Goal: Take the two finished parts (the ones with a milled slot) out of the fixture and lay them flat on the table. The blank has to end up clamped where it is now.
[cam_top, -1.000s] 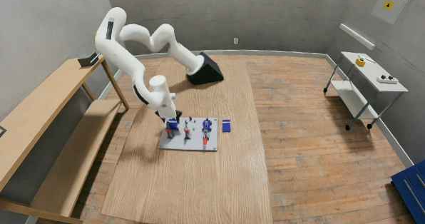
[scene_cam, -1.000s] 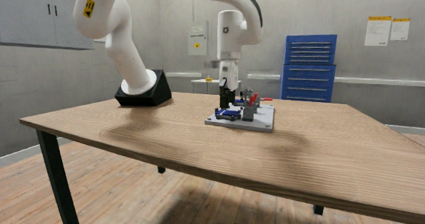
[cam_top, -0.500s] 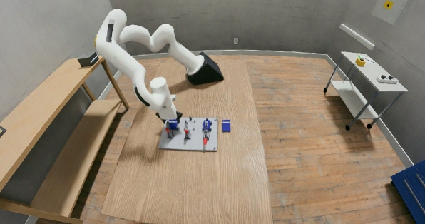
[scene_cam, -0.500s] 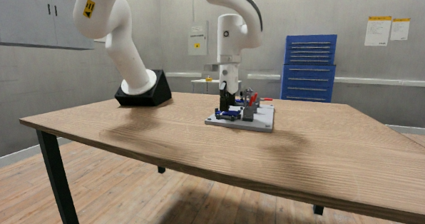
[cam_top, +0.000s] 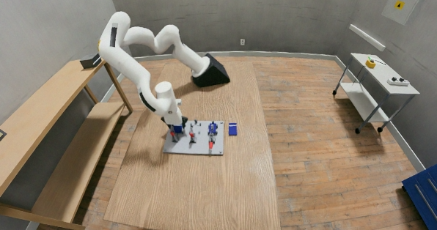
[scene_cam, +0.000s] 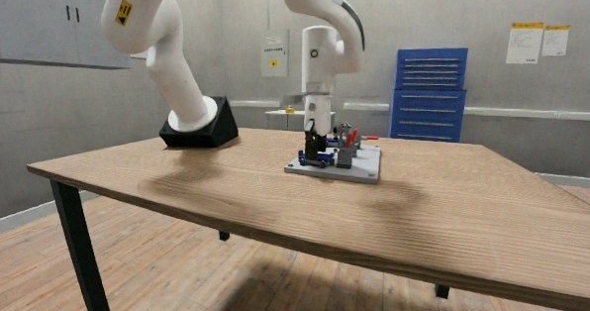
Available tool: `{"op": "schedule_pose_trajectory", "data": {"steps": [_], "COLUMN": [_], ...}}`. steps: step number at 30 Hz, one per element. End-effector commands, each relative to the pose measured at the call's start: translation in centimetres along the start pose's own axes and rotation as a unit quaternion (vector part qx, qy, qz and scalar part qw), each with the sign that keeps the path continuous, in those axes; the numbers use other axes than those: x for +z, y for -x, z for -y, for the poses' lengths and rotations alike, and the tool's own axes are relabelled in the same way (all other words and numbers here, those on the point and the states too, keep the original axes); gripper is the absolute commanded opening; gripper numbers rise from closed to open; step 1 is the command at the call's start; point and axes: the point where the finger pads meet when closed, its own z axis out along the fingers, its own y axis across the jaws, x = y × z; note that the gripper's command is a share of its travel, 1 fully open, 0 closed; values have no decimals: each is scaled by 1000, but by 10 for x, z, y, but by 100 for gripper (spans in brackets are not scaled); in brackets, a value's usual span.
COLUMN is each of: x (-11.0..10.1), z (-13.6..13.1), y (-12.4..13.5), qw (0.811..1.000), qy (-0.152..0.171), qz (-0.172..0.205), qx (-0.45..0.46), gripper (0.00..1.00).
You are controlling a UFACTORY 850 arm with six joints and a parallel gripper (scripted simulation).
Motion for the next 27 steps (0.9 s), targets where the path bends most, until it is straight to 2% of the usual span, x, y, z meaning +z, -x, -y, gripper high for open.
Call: {"op": "schedule_pose_trajectory", "data": {"steps": [1,22,23,27], "x": [2,3,3,3], "z": [0,0,0,0], "y": [1,1,1,1], "qw": [1000,1000,1000,1000], "qy": [0,0,0,0], "qz": [1,1,1,1], "qx": [0,0,0,0], "gripper": [100,100,0,0]}}
